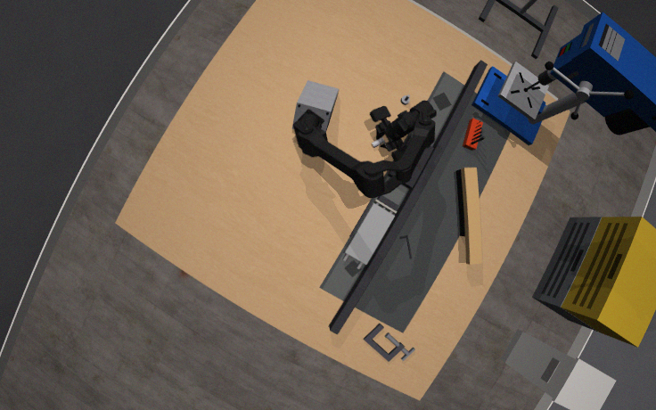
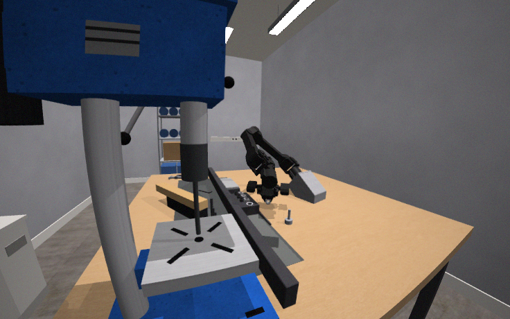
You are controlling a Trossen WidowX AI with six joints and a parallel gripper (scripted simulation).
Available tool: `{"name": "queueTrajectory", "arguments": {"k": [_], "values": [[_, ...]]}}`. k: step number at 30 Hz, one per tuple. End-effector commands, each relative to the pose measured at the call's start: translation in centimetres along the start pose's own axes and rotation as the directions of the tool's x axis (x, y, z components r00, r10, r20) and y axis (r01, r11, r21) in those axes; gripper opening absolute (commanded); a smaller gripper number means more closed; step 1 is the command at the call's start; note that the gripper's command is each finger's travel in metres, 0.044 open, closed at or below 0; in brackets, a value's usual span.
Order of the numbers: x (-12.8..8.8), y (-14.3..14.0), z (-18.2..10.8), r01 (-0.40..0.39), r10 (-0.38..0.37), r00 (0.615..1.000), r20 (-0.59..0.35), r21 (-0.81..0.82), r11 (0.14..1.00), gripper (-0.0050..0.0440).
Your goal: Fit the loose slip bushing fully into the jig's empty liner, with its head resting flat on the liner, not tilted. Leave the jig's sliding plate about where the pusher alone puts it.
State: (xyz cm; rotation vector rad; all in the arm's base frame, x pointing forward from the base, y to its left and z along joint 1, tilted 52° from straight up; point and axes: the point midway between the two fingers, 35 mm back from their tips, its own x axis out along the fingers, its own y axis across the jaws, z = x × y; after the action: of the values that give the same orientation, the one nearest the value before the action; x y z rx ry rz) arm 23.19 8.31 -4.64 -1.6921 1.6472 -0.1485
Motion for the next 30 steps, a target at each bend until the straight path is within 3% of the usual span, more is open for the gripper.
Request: {"name": "queueTrajectory", "arguments": {"k": [1,12,14,30], "values": [[-0.5,-0.4,-0.5,0.004,-0.005,0.997,0.082,0.009,1.0,0.0112],[-0.6,-0.2,-1.5,-0.005,0.003,0.963,0.269,0.007,1.0,0.0112],[-0.6,-0.2,-1.5,-0.005,0.003,0.963,0.269,0.007,1.0,0.0112],[-0.4,-0.2,-2.9,-0.007,0.003,0.862,0.507,0.007,1.0,0.0112]]}}
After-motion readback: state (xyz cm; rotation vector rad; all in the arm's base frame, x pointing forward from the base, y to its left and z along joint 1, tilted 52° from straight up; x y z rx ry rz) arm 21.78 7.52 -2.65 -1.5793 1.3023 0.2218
